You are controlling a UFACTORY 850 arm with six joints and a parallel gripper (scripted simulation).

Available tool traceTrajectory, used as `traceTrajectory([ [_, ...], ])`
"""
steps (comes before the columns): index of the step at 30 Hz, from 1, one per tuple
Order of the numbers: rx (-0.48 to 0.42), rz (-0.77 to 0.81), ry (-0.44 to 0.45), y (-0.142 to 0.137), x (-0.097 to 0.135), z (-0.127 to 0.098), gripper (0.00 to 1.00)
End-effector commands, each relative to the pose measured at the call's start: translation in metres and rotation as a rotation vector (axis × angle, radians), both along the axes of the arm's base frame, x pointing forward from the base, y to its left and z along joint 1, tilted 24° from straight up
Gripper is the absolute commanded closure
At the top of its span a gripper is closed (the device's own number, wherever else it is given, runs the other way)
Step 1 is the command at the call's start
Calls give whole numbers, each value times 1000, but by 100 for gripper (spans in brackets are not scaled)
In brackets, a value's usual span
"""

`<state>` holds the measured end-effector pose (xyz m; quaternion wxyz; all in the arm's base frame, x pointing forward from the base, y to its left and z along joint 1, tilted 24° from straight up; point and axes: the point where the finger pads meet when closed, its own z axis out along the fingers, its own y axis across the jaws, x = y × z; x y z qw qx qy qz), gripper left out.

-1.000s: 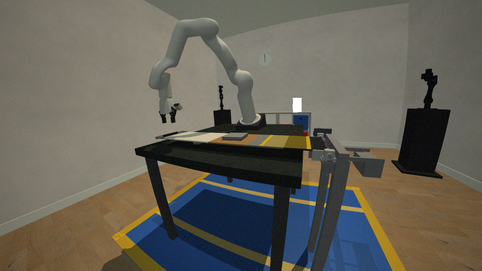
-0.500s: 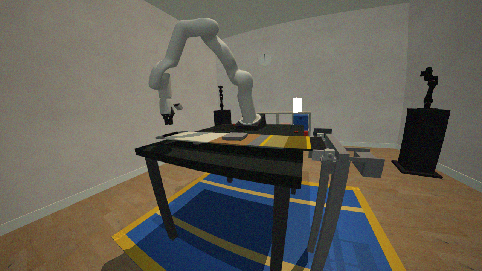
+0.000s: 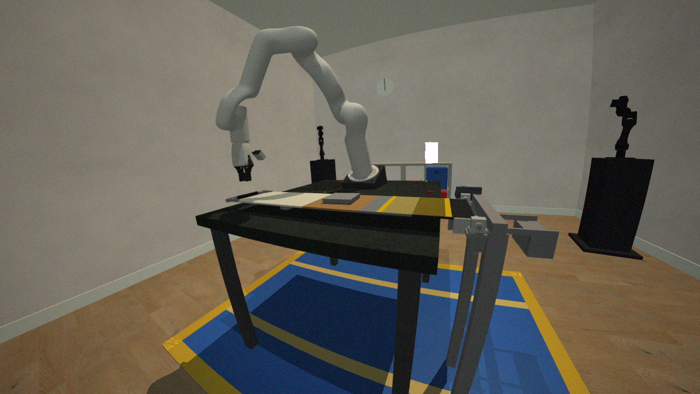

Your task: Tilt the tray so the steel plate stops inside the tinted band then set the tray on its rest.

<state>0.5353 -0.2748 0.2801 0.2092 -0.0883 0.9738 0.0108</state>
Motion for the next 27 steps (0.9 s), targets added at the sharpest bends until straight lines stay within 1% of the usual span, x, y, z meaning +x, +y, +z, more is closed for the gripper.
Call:
traceTrajectory([
  [1, -1, 0, -2, 0, 0, 1, 60],
  [18, -1, 0, -2, 0, 1, 1, 60],
  [27, -1, 0, -1, 0, 3, -4, 60],
])
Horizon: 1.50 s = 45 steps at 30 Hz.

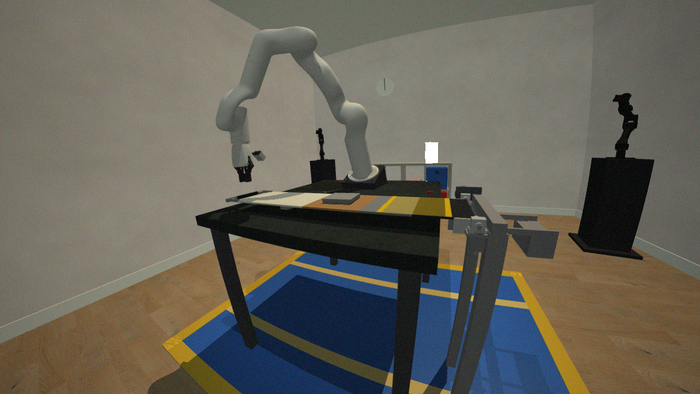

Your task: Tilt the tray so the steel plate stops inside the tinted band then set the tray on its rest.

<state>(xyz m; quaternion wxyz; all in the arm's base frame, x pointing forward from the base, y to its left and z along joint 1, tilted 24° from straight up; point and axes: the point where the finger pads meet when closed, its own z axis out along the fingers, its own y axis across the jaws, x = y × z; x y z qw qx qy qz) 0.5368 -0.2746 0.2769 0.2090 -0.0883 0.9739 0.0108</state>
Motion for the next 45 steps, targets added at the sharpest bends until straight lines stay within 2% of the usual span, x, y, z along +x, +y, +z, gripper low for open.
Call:
traceTrajectory([
  [1, -1, 0, -2, 0, 2, -2, 60],
  [23, -1, 0, -2, 1, 14, -28, 60],
  [45, -1, 0, -2, 2, 19, -40, 60],
])
